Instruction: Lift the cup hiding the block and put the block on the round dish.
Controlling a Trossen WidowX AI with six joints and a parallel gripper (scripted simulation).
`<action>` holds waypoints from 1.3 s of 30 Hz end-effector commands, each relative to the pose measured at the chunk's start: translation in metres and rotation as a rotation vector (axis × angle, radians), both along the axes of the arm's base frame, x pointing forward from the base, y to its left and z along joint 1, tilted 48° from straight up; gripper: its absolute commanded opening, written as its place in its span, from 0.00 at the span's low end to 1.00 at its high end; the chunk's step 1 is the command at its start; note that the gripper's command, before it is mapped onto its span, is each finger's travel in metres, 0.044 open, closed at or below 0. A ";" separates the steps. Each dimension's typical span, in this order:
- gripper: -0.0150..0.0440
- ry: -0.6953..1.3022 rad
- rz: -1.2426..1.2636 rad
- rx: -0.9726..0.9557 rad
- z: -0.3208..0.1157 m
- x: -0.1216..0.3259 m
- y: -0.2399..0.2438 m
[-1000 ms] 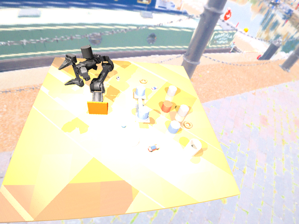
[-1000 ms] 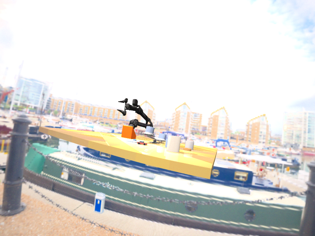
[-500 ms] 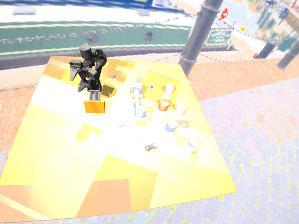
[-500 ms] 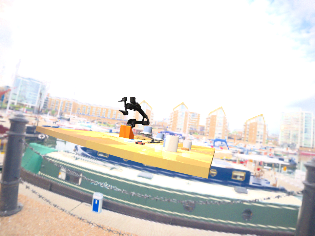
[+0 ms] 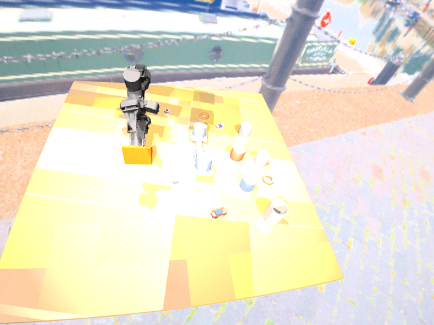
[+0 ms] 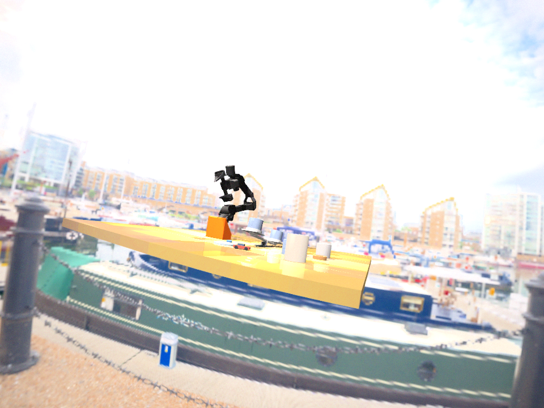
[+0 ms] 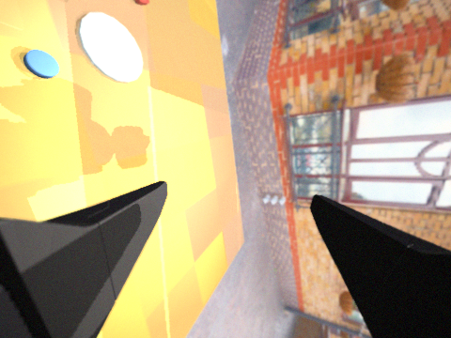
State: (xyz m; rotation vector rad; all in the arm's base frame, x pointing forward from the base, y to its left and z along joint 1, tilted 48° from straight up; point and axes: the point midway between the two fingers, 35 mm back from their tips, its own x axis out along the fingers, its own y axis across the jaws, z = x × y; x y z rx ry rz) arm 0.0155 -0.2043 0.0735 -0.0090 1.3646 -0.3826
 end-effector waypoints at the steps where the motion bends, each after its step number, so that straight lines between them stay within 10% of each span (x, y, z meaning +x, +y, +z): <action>1: 1.00 -0.110 0.030 0.086 0.001 0.024 0.007; 39: 1.00 -0.721 -0.007 0.920 0.061 0.160 0.078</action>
